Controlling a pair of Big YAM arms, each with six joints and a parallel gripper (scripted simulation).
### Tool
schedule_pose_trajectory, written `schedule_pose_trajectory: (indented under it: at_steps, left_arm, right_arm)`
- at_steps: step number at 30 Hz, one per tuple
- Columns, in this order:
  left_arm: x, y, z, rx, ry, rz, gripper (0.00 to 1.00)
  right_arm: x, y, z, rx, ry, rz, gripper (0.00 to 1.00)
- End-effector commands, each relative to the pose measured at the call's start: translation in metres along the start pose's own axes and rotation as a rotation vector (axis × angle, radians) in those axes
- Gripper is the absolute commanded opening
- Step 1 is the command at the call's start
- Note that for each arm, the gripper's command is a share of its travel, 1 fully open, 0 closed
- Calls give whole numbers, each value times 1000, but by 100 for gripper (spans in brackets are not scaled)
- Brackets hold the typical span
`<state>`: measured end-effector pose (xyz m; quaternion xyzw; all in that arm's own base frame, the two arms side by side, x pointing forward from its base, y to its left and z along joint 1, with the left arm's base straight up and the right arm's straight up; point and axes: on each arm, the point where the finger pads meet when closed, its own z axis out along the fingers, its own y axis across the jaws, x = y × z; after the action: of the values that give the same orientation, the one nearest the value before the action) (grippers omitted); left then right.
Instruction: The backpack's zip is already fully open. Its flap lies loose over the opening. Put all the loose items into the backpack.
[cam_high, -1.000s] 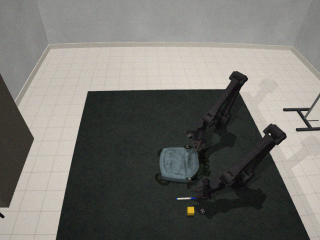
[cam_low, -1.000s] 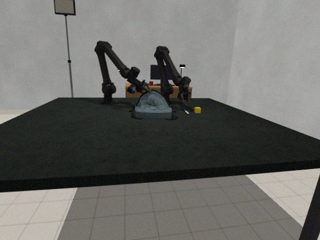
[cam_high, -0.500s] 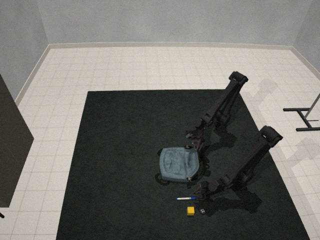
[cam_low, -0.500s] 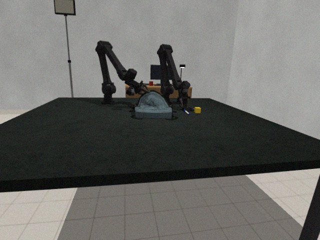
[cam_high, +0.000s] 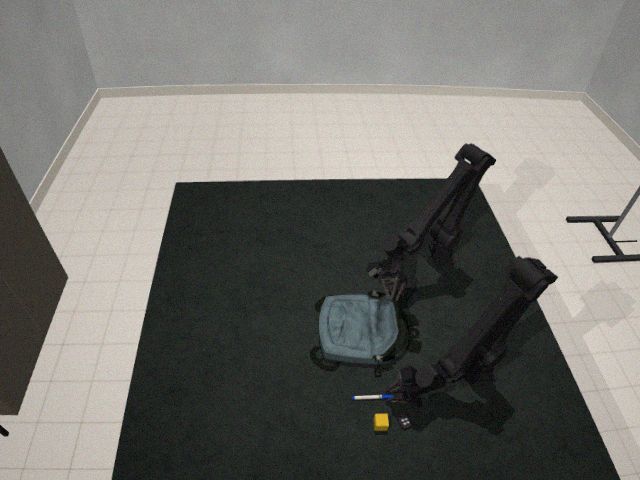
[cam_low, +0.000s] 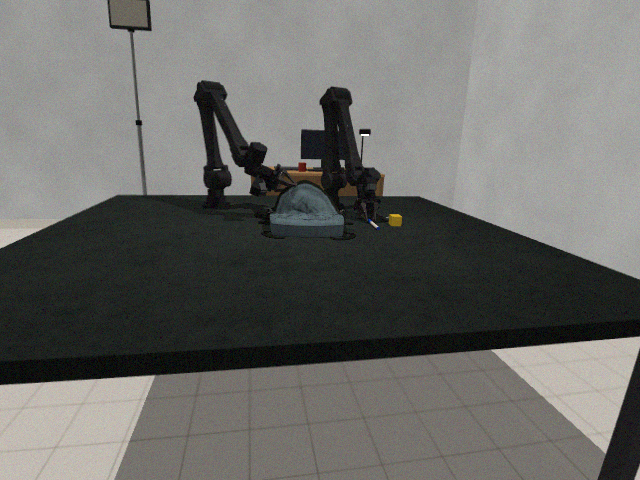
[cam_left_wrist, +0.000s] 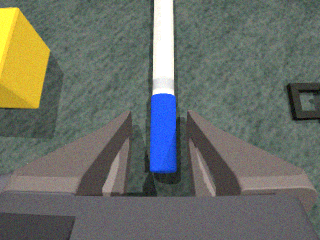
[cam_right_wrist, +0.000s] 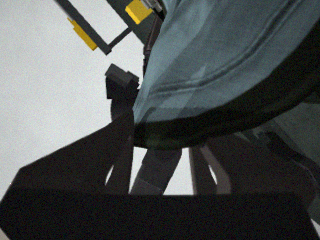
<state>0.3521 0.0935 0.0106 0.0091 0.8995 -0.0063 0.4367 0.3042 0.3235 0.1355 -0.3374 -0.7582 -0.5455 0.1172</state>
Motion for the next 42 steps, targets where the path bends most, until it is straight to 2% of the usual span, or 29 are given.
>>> schedule_pose_trajectory:
  at_steps: [1, 6, 7, 12, 13, 16, 18, 19, 33, 39, 42]
  left_arm:
    - [-19, 3, 4, -3, -44, 16, 32]
    - [-19, 3, 4, -3, -44, 16, 32]
    - [-19, 3, 4, -3, -44, 16, 23]
    - [-19, 2, 4, -3, -44, 16, 23]
    - [-19, 2, 4, -3, -44, 16, 14]
    - [-19, 2, 4, -3, -44, 16, 14]
    - [-19, 2, 4, -3, -44, 16, 14]
    - [-19, 2, 4, -3, -44, 16, 6]
    - [-12, -5, 6, 6, -34, 8, 6]
    - [-29, -2, 1, 1, -50, 14, 6]
    - [-51, 1, -8, -3, -66, 19, 6]
  right_arm:
    - [-9, 13, -6, -54, 12, -51, 32]
    - [-11, 11, -8, -64, 36, -53, 32]
    - [-12, 11, -9, -67, 44, -54, 32]
    - [-15, 9, -12, -80, 80, -35, 32]
    - [-15, 9, -12, -80, 80, -35, 32]
    - [-8, 23, -11, -92, 89, -69, 32]
    - [-17, 8, -14, -85, 95, -37, 32]
    - [-18, 7, -14, -87, 103, -38, 32]
    - [-28, 1, -19, -117, 195, -47, 32]
    - [-31, -1, -21, -127, 226, -49, 32]
    - [-34, 0, -22, -138, 249, -58, 32]
